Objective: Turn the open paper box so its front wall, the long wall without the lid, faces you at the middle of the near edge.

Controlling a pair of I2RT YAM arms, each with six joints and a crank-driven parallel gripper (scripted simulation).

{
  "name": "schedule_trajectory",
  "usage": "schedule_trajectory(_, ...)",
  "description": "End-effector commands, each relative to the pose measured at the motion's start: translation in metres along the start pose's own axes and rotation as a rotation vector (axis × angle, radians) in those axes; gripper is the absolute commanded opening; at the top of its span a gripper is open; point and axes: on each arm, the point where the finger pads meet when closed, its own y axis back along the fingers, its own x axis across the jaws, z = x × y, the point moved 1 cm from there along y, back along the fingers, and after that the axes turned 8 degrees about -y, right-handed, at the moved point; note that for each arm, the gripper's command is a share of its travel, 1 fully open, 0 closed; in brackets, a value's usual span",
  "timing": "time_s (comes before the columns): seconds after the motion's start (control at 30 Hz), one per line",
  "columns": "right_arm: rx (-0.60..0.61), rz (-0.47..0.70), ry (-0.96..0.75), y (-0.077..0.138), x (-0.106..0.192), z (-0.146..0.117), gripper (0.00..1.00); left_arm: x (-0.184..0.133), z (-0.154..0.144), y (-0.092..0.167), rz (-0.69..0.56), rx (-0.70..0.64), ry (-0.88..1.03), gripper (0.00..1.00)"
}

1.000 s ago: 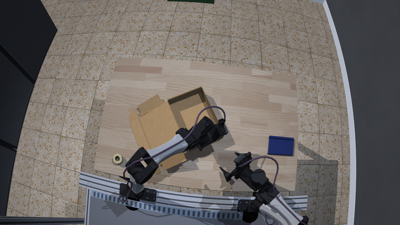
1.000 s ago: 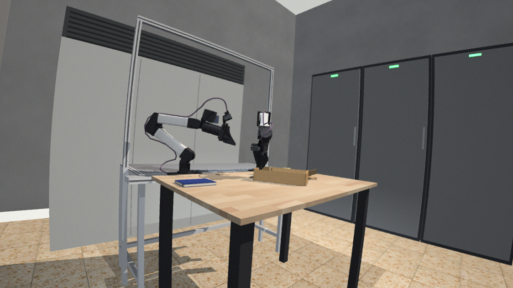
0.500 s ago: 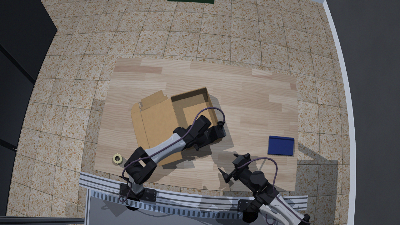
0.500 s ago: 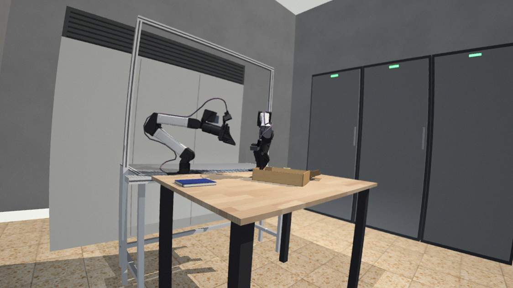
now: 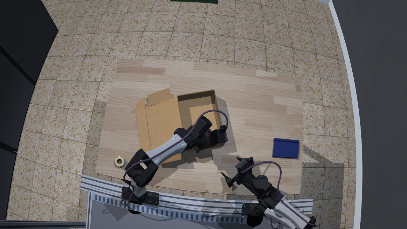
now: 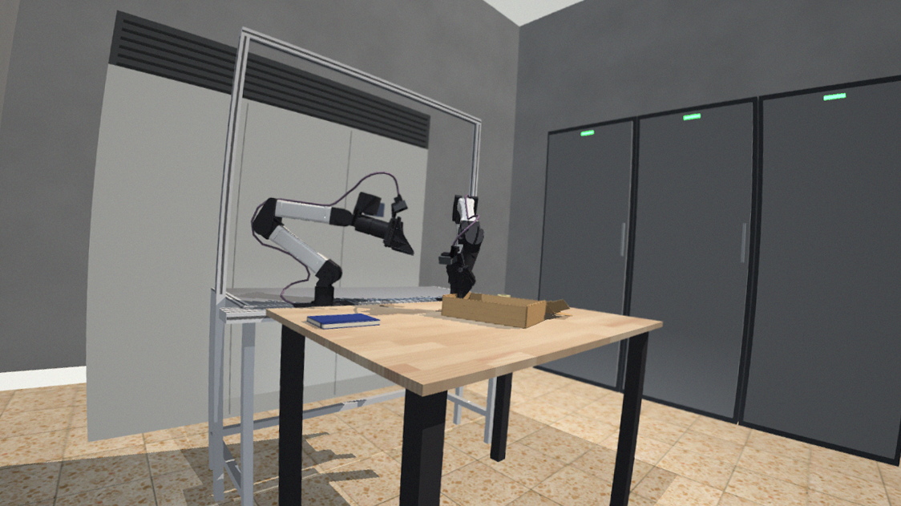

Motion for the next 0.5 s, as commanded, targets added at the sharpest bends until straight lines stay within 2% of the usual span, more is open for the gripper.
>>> schedule_trajectory(0.0,-0.029,-0.003,-0.007,-0.0028,0.0017,0.0090,1.00,0.0017,0.0035,0.0139,-0.011,-0.029,-0.055,0.00)
schedule_trajectory(0.47,-0.019,0.001,-0.003,-0.0021,0.0016,0.0067,1.00,0.0059,0.0022,0.0216,-0.056,-0.049,-0.148,0.00)
